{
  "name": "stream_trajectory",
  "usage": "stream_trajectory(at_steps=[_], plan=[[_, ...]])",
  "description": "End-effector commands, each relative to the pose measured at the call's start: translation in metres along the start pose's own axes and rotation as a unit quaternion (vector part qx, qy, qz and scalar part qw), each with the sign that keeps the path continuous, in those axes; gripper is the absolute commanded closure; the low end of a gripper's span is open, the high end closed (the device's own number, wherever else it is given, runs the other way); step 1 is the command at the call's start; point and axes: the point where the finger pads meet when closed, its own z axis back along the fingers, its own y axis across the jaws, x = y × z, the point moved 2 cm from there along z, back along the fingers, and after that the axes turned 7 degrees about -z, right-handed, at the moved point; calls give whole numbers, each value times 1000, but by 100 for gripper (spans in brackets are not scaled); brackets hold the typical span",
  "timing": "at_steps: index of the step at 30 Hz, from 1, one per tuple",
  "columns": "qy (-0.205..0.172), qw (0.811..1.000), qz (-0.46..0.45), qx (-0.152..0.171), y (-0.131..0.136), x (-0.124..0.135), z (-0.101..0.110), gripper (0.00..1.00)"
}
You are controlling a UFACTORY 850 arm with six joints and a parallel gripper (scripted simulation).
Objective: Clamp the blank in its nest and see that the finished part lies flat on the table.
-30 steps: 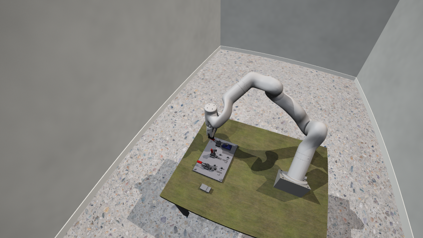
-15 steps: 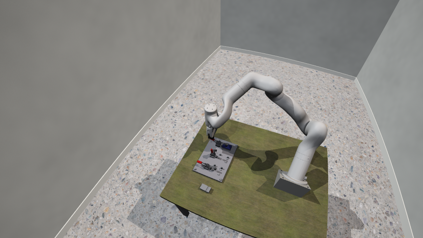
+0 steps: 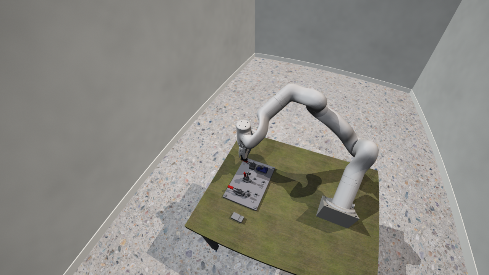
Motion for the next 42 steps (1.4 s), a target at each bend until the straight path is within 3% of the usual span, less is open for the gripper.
stream_trajectory(at_steps=[1,42], plan=[[1,1000,0,0,0,-1,1,100],[1,1000,0,0,0,-1,-3,100]])
